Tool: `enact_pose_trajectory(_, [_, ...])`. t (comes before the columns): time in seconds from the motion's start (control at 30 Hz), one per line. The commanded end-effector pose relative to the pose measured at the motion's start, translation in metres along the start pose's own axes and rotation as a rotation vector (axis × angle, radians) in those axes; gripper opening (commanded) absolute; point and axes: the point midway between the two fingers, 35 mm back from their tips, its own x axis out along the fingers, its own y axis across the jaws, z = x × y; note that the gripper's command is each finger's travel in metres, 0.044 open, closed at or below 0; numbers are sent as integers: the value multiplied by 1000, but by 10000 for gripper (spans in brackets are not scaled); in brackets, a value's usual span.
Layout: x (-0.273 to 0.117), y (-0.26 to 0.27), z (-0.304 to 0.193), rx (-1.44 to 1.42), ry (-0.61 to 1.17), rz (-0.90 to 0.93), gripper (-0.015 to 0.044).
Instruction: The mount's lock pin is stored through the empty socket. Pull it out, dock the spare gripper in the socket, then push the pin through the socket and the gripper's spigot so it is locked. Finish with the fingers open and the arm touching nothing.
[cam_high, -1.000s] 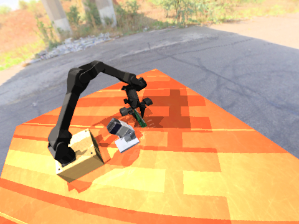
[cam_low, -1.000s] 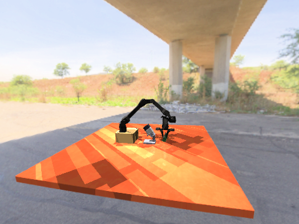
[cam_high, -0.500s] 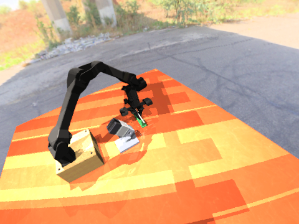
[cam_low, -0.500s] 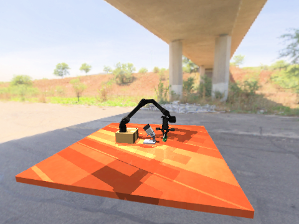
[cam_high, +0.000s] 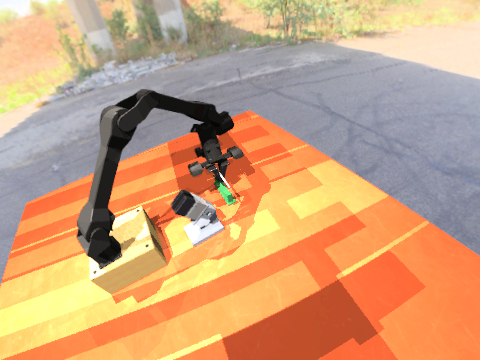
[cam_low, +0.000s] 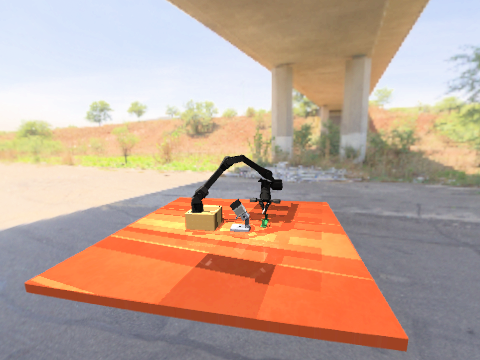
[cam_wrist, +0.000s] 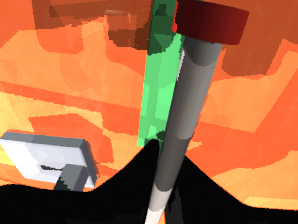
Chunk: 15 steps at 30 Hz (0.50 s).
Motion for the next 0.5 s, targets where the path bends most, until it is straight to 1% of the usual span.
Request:
enact_pose_trajectory(0.0, [-15,0,-5,-3,2,-3,0])
enact_pose_trajectory(0.1, [-22,0,-6,-3,2,-3,0])
enact_pose_trajectory(0.13, [-16,0,-4,1,-1,-3,6])
enact_pose_trajectory(0.47, [-16,1,-4,-48,-3,-18,0])
